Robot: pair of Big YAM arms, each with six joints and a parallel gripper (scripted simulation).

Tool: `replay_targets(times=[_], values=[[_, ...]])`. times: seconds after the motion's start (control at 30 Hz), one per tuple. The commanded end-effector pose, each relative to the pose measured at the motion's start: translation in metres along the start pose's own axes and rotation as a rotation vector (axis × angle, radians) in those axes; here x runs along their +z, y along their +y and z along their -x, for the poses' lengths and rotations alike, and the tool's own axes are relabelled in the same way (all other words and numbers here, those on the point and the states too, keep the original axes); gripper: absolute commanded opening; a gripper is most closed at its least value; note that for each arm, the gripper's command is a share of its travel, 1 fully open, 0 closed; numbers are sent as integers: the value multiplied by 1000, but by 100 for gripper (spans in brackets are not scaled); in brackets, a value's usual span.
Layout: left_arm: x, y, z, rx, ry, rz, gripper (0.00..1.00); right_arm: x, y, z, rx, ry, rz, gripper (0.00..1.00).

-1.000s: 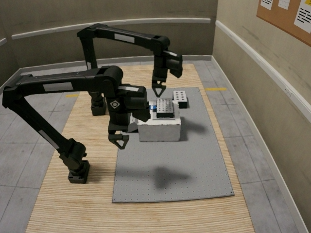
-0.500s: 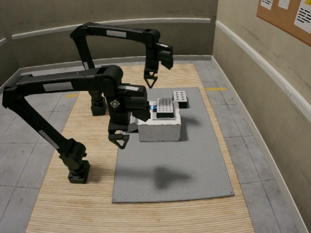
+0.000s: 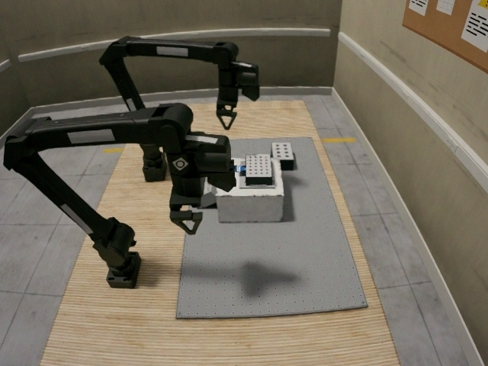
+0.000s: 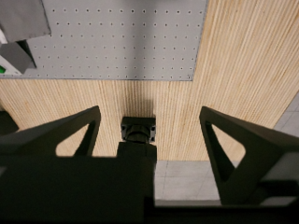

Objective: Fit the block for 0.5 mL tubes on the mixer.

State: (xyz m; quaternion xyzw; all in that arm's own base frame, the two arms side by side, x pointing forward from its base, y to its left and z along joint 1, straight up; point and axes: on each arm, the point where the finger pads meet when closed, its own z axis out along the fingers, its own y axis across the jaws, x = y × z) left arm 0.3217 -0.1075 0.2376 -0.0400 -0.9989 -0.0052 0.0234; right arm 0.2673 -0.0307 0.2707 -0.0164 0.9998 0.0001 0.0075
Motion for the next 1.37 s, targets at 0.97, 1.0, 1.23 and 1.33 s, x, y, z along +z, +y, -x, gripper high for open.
replay_targets(times=[0.97, 1.0, 1.23, 1.33], values=[[5, 129, -77, 11, -2, -9, 100, -29, 0, 13, 9, -79, -8, 100], [5, 129, -77, 11, -2, -9, 100, -29, 0, 13, 9, -79, -8, 100], [5, 129, -77, 11, -2, -9, 100, -29, 0, 13, 9, -79, -8, 100], [5, 129, -77, 11, -2, -9, 100, -29, 0, 13, 9, -79, -8, 100]])
